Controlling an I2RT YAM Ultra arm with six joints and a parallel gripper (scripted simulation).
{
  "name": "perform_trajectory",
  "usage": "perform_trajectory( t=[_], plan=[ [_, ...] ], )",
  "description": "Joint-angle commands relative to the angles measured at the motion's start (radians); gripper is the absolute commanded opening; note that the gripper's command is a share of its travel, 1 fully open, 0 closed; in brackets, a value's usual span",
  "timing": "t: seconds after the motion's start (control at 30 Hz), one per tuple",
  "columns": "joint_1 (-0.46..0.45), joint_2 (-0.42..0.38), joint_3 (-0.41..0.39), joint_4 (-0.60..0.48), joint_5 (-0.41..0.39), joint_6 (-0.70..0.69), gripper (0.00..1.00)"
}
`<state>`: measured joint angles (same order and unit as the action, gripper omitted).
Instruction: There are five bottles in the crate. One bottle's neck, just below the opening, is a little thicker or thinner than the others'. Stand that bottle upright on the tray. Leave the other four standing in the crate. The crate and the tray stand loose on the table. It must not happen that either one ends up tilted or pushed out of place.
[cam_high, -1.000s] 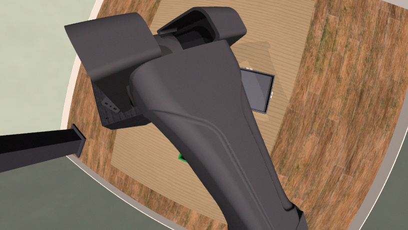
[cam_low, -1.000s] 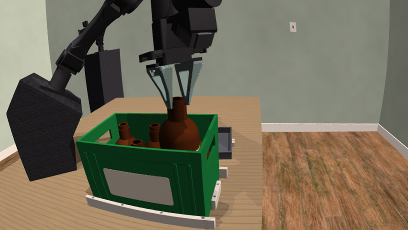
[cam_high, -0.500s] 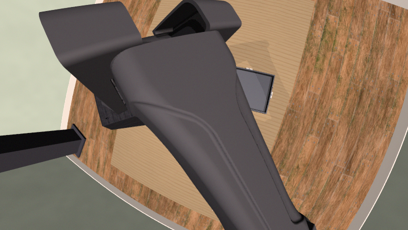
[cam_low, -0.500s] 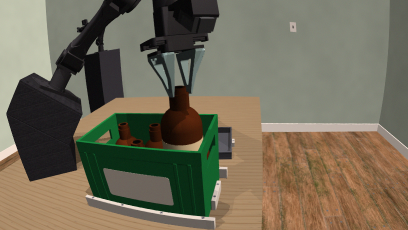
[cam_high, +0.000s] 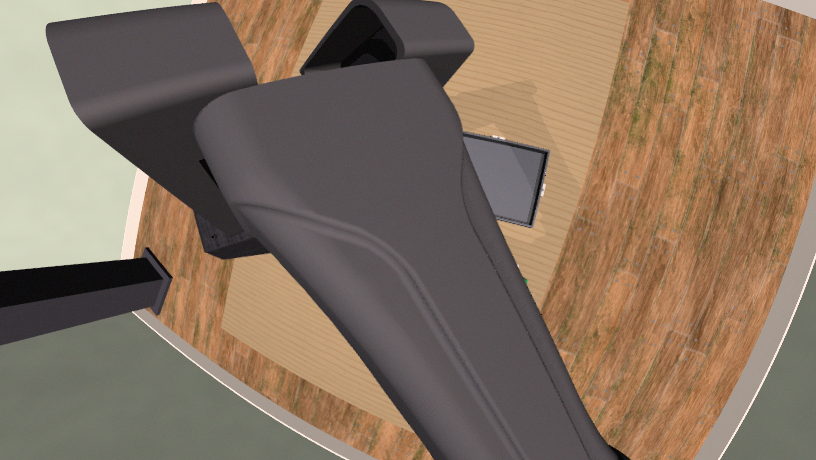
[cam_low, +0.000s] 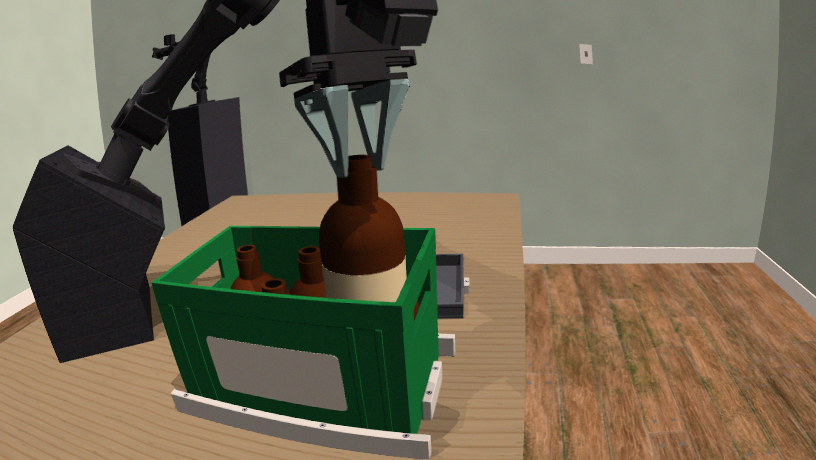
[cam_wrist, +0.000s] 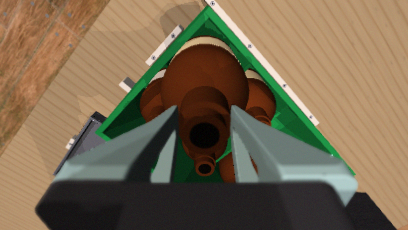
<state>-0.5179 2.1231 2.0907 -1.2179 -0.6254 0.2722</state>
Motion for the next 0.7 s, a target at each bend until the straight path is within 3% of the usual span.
perform_trajectory(
  t=[0.0, 0.67],
  plan=[
    [-0.044, -0.009, 0.043, -0.021, -0.003, -0.013, 0.0],
    [-0.05, 0.0, 0.064, -0.035, -0.004, -0.021, 0.0]
  ],
)
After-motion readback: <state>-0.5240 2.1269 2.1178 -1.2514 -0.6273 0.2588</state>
